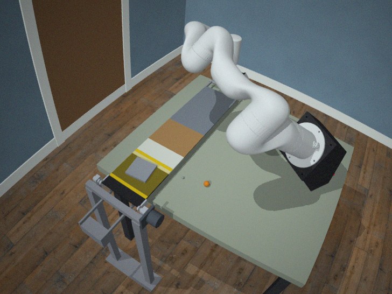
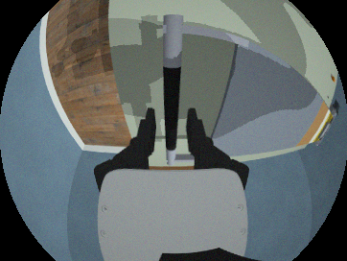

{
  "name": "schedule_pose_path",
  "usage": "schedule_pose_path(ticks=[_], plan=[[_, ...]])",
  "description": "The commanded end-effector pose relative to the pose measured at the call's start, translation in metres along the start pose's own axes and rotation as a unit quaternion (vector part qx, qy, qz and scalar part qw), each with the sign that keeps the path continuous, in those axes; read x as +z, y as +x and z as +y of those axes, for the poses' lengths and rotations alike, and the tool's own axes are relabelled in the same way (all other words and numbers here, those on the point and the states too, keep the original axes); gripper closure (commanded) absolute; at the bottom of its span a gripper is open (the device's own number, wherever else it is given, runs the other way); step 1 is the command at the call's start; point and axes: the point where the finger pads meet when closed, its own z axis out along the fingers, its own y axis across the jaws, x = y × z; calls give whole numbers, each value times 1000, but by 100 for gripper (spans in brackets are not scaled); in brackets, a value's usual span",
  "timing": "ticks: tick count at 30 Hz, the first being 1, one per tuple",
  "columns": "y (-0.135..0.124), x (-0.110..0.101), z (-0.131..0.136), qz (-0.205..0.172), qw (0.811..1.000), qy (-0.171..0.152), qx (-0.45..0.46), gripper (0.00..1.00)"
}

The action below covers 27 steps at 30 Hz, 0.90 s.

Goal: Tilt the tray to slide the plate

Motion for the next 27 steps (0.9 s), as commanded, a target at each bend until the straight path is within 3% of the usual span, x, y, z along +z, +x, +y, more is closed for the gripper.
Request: schedule_pose_path(ticks=[1, 4, 17, 27], plan=[[-1, -17, 0, -1, 1000, 1, 0, 60], [-1, -22, 0, -1, 1000, 1, 0, 60], [-1, -77, 0, -1, 1000, 1, 0, 60], [-1, -89, 0, -1, 1000, 1, 0, 60]])
